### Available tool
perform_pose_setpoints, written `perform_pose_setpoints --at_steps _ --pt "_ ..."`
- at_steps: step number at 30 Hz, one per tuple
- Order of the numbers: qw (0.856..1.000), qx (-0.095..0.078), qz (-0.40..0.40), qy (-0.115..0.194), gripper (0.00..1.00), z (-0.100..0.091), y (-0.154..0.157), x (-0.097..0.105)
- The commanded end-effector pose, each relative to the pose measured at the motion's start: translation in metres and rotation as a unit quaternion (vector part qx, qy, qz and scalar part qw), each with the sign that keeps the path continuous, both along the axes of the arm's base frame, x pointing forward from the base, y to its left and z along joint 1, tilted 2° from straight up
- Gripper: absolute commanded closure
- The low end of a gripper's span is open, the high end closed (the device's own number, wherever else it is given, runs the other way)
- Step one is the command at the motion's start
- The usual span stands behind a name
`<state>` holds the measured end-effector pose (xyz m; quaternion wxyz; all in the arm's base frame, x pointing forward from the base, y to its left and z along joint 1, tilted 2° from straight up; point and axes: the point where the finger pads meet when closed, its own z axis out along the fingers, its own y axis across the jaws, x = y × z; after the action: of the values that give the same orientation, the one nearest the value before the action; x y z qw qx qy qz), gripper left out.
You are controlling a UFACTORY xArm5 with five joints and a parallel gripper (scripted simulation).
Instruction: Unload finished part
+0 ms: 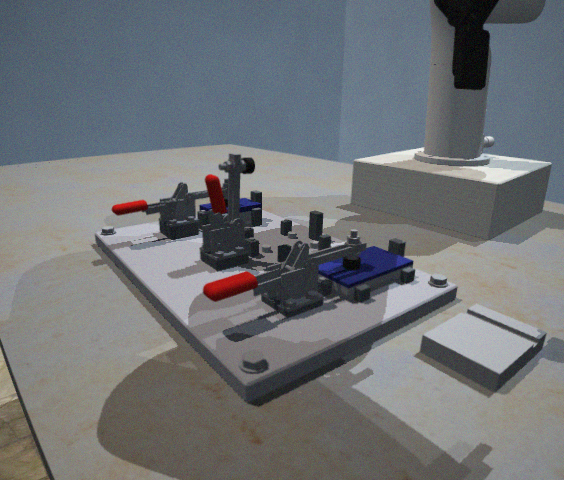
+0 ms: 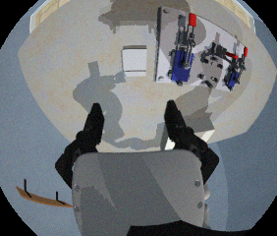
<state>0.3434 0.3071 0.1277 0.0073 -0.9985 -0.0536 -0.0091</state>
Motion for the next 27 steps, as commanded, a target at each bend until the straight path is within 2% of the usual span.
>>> perform_pose_setpoints --at_steps 1,10,27 --pt "1.0 0.001 0.0 -0.001 0.05 0.0096 0.0006 0.0003" --pt "1.0 0.001 0.0 -0.001 0.05 0.0162 0.0007 0.0001" --pt "1.0 0.001 0.0 -0.001 0.05 0.0165 0.0007 0.0001"
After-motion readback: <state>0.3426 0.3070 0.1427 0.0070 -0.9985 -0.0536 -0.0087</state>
